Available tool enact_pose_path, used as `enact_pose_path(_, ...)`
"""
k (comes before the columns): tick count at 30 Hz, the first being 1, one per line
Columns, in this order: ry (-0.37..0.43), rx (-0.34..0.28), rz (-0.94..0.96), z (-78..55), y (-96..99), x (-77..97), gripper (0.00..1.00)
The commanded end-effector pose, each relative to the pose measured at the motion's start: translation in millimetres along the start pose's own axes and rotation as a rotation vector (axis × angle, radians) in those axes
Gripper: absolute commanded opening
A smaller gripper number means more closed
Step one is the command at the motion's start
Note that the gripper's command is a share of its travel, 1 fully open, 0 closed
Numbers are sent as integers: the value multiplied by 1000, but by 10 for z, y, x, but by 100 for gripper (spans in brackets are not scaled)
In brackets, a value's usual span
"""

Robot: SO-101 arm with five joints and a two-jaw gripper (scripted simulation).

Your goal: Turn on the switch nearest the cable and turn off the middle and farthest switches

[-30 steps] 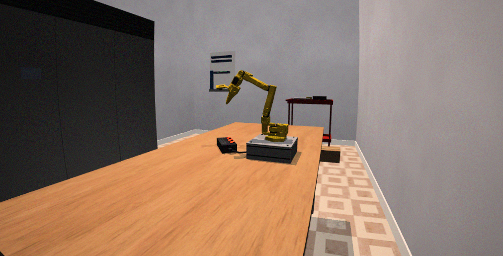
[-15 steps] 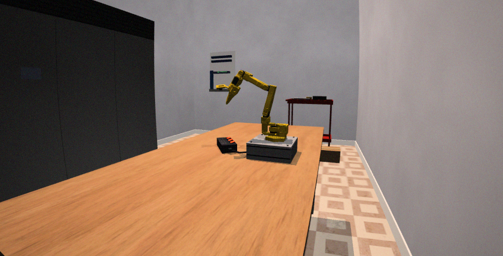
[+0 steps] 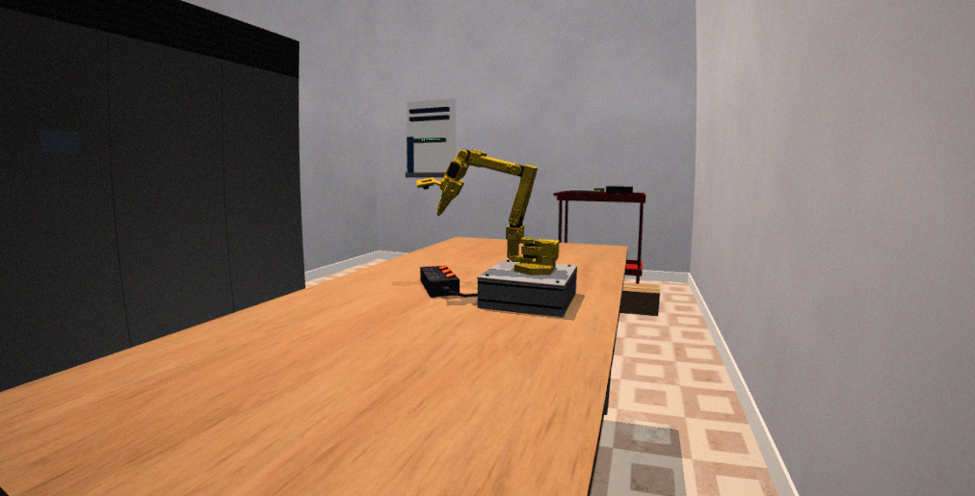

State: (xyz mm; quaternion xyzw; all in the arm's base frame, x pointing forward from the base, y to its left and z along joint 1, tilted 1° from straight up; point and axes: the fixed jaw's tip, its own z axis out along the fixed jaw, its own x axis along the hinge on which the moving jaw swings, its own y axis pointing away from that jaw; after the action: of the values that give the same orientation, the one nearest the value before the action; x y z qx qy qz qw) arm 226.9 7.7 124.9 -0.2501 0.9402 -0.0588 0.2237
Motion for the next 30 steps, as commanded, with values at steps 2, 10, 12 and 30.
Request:
enact_pose_path(2, -17, 18, 3, 113, -3, 73, 0)
enact_pose_path(10, -14, 21, 6, 219, 16, 150, 0)
enact_pose_path(12, -14, 21, 6, 220, 16, 151, 0)
enact_pose_path(30, -14, 21, 6, 220, 16, 151, 0)
